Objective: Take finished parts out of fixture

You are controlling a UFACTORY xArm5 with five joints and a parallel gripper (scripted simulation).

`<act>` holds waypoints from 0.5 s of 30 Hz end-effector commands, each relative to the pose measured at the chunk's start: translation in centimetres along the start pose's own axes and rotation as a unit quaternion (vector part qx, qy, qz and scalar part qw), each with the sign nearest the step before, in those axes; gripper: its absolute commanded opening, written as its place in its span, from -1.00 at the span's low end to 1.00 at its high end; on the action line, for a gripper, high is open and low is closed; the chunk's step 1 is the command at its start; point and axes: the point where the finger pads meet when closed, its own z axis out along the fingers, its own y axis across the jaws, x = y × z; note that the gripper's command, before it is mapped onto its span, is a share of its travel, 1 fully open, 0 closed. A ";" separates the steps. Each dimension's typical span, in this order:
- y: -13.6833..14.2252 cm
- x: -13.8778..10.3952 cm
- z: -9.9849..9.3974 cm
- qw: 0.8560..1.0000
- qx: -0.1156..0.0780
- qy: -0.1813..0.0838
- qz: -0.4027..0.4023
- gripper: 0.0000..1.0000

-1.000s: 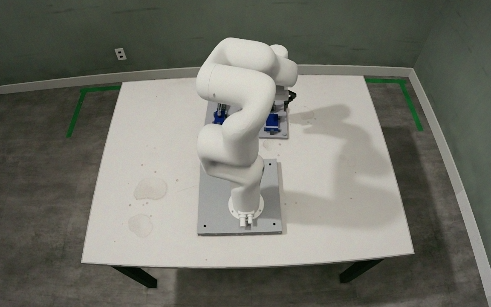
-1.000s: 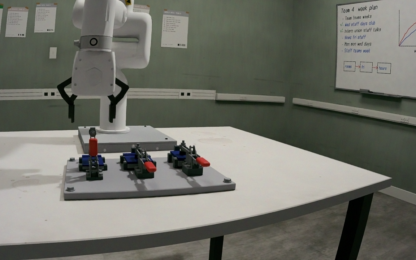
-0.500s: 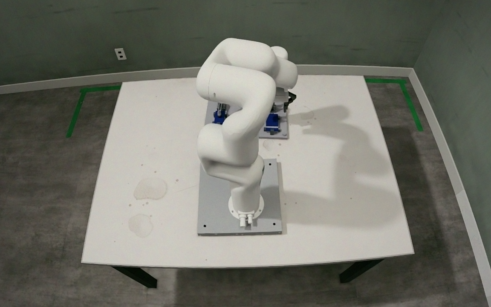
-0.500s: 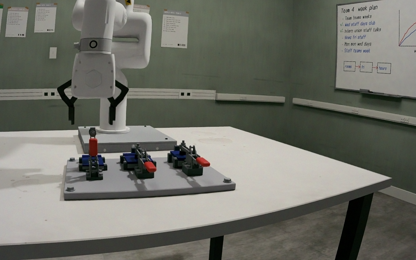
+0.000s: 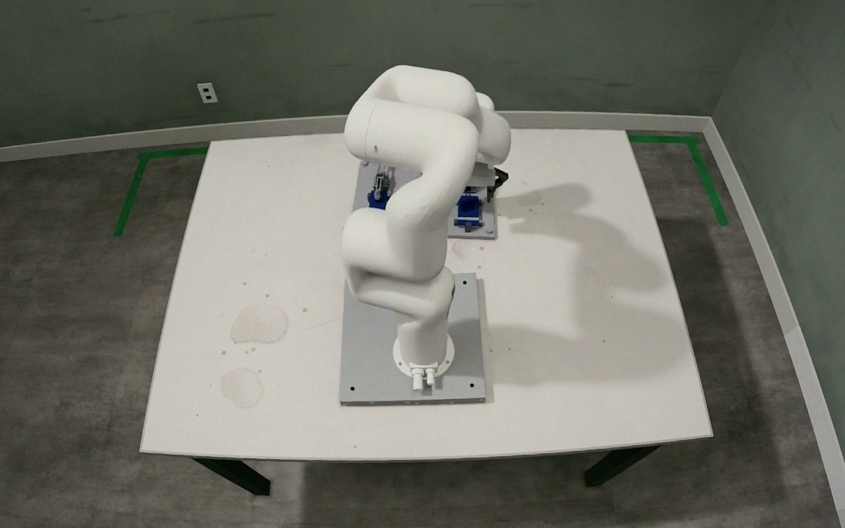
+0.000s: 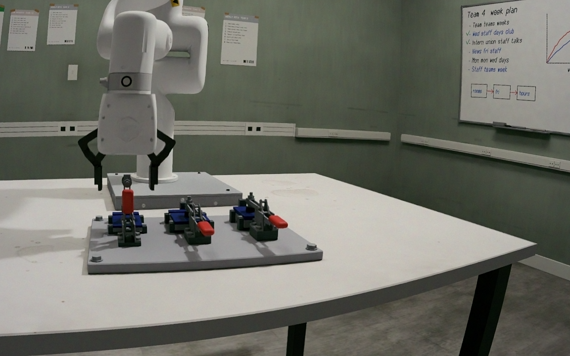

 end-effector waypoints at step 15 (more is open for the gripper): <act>0.0 -0.2 2.0 1.000 0.001 -0.002 0.000 1.00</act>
